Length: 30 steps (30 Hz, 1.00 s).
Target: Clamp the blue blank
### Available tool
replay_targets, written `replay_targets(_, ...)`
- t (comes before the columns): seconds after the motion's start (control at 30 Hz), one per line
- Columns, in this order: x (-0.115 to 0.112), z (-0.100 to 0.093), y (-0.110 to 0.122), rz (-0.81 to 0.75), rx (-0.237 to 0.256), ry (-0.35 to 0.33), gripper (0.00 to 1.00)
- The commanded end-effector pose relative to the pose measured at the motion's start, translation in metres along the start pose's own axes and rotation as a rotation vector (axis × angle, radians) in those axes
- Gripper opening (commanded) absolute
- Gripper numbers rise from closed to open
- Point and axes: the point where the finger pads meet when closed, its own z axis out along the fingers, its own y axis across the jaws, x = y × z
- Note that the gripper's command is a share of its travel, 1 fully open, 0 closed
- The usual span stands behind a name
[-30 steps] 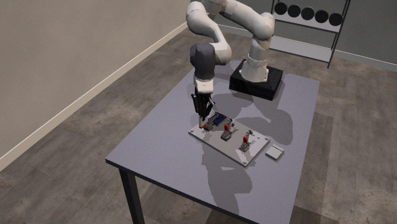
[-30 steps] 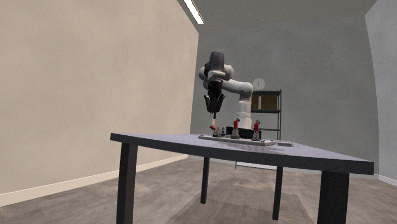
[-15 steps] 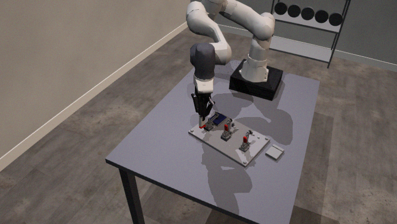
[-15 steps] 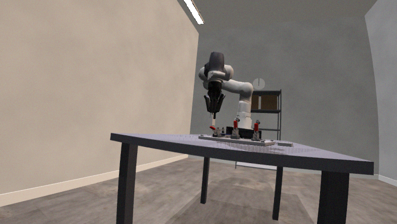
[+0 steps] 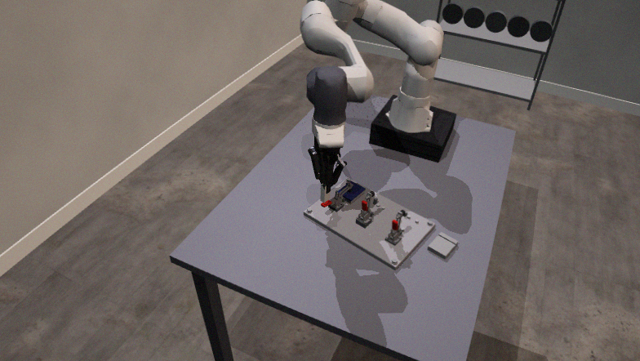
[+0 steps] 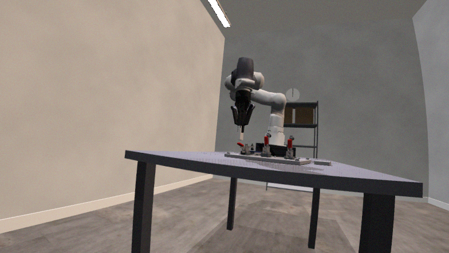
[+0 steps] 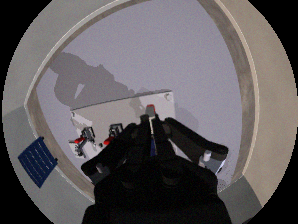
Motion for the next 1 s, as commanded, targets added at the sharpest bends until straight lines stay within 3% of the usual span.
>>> replay_targets(0.0,-0.0020,-0.0034,0.0007,-0.006,-0.002,-0.005,0.00)
replay_targets(0.97,-0.0033,0.0014,0.0011,-0.006,-0.002,-0.005,0.00)
